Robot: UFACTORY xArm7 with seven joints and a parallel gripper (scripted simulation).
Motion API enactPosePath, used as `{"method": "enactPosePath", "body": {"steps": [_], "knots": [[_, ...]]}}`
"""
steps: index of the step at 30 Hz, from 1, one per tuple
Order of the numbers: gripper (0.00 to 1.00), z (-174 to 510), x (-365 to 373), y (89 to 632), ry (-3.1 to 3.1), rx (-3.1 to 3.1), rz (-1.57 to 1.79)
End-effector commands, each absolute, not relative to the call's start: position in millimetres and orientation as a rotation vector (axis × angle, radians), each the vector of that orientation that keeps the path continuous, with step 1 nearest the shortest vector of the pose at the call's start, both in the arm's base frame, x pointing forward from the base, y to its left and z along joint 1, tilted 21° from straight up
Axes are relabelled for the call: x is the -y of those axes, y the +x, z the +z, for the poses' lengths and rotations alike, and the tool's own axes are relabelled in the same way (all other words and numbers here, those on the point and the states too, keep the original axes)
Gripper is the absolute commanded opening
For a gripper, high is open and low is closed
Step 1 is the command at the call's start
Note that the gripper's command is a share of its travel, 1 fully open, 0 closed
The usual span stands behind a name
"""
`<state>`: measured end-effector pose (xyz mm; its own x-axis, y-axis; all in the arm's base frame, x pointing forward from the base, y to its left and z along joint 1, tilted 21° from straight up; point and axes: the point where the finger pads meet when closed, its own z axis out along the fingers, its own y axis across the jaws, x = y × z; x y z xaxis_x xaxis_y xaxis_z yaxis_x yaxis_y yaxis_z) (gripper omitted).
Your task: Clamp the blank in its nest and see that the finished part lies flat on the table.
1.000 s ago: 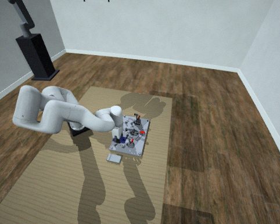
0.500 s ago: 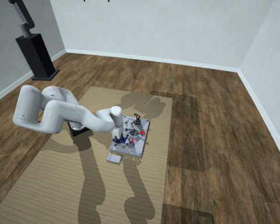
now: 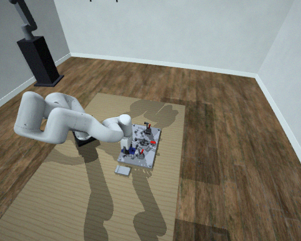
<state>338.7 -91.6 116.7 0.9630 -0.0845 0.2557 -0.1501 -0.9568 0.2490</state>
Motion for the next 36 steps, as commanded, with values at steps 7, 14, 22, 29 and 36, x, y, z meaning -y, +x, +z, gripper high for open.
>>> {"method": "enactPosePath", "body": {"steps": [7, 14, 22, 29, 36], "knots": [[0.00, 111, 93, 342, 2.844, 0.172, 0.359], [0.00, 105, 95, 343, 2.844, 0.172, 0.359], [0.00, 98, 97, 345, 2.844, 0.172, 0.359], [0.00, 96, 98, 345, 2.844, 0.172, 0.359], [0.00, 96, 98, 345, 2.844, 0.172, 0.359]]}}
